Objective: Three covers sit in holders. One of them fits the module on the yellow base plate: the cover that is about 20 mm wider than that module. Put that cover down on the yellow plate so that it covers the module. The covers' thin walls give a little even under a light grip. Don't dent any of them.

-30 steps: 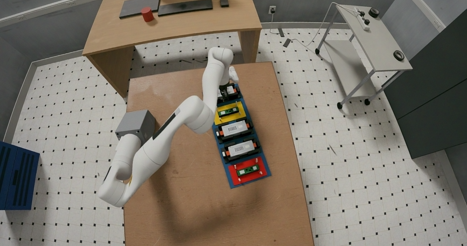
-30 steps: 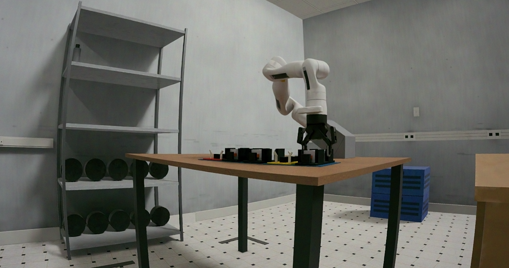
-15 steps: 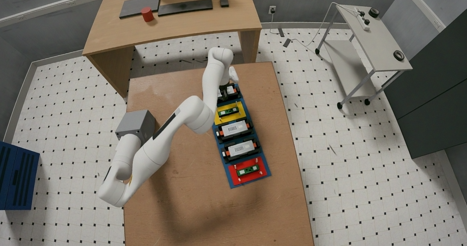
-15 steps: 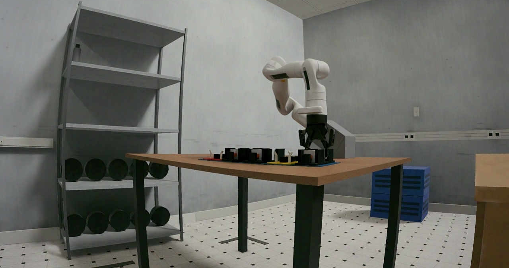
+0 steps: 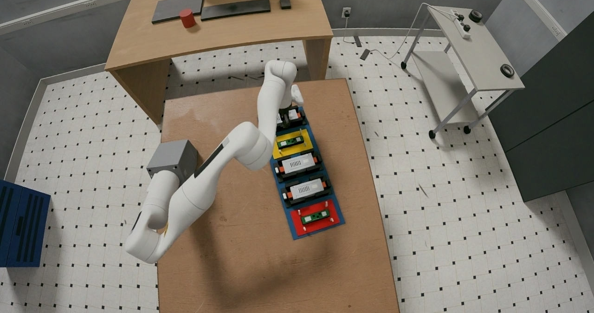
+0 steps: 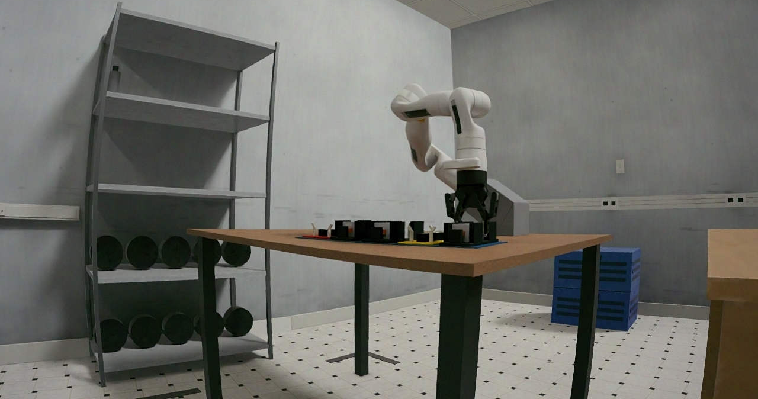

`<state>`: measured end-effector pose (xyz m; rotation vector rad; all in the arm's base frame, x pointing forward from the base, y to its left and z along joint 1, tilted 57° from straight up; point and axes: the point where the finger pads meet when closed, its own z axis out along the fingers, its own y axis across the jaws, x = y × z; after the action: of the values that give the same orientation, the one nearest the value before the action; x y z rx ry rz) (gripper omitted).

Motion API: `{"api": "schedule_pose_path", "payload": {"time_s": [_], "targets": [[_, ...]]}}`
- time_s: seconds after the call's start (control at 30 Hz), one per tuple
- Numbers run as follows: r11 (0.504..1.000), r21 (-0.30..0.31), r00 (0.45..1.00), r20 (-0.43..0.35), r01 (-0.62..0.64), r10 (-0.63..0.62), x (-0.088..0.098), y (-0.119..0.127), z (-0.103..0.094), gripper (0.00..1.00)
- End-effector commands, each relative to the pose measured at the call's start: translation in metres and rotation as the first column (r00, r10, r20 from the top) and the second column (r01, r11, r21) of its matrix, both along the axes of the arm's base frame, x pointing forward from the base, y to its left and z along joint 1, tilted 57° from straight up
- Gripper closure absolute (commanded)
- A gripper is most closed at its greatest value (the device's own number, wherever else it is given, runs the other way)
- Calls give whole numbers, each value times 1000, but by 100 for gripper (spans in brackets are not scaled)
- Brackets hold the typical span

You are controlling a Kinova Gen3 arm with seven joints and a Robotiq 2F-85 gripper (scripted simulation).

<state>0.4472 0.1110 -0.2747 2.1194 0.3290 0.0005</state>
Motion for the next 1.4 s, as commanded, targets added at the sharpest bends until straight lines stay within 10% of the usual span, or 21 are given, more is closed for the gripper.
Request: {"api": "schedule_pose_path", "payload": {"time_s": [0.0,0.27,0.3,1.37], "targets": [[1000,2,1000,1,-1,1,0,1,1,30],[1000,2,1000,1,-1,1,0,1,1,30],[1000,2,1000,1,-1,1,0,1,1,100],[1000,2,1000,1,-1,1,0,1,1,100]]}}
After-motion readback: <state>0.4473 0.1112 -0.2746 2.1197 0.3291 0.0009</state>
